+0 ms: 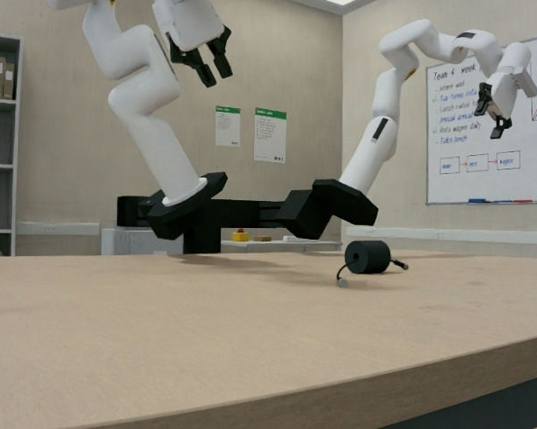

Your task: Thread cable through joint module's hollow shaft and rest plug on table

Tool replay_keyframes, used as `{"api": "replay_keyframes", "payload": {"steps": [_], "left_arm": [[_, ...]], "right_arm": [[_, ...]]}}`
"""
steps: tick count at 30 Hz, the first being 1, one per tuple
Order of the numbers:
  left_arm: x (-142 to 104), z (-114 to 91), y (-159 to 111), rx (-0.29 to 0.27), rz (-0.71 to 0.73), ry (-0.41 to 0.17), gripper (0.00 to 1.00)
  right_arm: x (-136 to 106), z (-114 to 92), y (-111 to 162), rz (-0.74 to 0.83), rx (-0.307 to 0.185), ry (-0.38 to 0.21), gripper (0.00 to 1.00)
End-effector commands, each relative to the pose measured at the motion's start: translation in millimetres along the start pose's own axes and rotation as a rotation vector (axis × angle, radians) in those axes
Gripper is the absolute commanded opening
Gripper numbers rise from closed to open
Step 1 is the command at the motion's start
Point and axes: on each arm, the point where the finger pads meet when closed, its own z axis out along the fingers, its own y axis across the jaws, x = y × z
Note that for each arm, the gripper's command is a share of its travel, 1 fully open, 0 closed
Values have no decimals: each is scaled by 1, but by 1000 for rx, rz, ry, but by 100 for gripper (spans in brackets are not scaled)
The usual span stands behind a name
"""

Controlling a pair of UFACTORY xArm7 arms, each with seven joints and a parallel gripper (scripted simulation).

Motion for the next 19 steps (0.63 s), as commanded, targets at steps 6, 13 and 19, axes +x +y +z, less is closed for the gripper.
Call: {"api": "replay_keyframes", "payload": {"steps": [6,13,19], "left_arm": [[1,-2,1,1,3,4,100],[1,-2,1,1,3,4,100],[1,-2,1,1,3,4,100]], "right_arm": [[0,-2,-1,-18,5,7,35],[0,-2,-1,-18,5,7,35],[0,-2,-1,-18,5,7,35]]}}
